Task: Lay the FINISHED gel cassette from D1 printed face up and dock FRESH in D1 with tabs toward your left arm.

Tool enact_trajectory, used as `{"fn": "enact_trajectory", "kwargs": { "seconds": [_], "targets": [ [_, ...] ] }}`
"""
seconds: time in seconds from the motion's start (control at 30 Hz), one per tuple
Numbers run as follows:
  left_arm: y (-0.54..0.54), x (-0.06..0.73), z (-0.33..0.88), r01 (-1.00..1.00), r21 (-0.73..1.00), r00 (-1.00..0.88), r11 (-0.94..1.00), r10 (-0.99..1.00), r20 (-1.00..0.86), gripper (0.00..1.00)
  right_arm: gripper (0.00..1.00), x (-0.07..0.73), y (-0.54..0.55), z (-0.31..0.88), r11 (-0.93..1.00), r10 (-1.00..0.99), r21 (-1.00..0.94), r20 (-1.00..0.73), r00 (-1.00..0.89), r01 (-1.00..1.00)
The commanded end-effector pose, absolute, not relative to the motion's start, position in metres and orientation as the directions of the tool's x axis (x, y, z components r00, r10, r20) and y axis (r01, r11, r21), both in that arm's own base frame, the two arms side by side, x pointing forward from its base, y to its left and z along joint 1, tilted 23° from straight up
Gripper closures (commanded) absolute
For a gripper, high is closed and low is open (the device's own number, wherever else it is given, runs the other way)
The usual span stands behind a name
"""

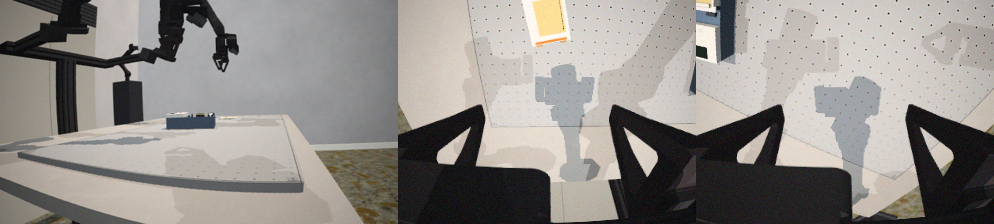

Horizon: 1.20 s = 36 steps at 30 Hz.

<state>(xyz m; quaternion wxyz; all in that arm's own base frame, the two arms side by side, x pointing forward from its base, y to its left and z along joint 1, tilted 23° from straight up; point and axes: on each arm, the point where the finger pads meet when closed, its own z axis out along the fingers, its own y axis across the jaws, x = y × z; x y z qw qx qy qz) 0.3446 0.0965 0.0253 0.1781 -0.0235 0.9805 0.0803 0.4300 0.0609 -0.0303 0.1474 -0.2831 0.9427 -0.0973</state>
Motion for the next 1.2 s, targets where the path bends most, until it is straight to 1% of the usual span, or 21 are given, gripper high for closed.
{"fn": "enact_trajectory", "kwargs": {
  "seconds": [0.0, 0.03, 0.17, 0.33, 0.43, 0.5, 0.63, 0.83, 1.17],
  "targets": [
    [0.102, 0.355, 0.036, -0.074, 0.153, -0.929, 0.985, -0.012, -0.369, 0.00, 0.02, 0.421, 0.042, -0.016, 0.864, -0.492, -0.256, -0.239, -0.837, -0.435],
    [0.102, 0.355, 0.036, -0.074, 0.153, -0.929, 0.985, -0.012, -0.369, 0.00, 0.02, 0.419, 0.038, -0.014, 0.864, -0.492, -0.256, -0.239, -0.837, -0.435],
    [0.102, 0.355, 0.036, -0.074, 0.153, -0.929, 0.985, -0.012, -0.369, 0.00, 0.02, 0.409, 0.022, -0.007, 0.918, -0.373, -0.242, -0.259, -0.891, -0.315],
    [0.102, 0.355, 0.036, -0.074, 0.153, -0.929, 0.985, -0.012, -0.369, 0.00, 0.02, 0.401, 0.011, -0.002, 0.931, -0.338, -0.237, -0.265, -0.903, -0.278],
    [0.102, 0.355, 0.036, -0.074, 0.153, -0.929, 0.985, -0.012, -0.369, 0.00, 0.02, 0.393, -0.001, 0.003, 0.957, -0.243, -0.225, -0.280, -0.929, -0.183],
    [0.102, 0.355, 0.036, -0.074, 0.153, -0.929, 0.985, -0.012, -0.369, 0.00, 0.02, 0.387, -0.008, 0.006, 0.958, -0.238, -0.225, -0.281, -0.930, -0.177],
    [0.102, 0.355, 0.036, -0.074, 0.153, -0.929, 0.985, -0.012, -0.369, 0.00, 0.02, 0.374, -0.023, 0.012, 0.977, -0.109, -0.207, -0.300, -0.948, -0.047],
    [0.102, 0.355, 0.036, -0.074, 0.153, -0.929, 0.985, -0.012, -0.369, 0.00, 0.02, 0.355, -0.044, 0.020, 0.978, -0.104, -0.206, -0.301, -0.948, -0.042],
    [0.102, 0.355, 0.036, -0.074, 0.153, -0.929, 0.985, -0.012, -0.369, 0.00, 0.02, 0.350, -0.050, 0.022, 0.978, -0.104, -0.206, -0.301, -0.948, -0.042]
  ]
}}
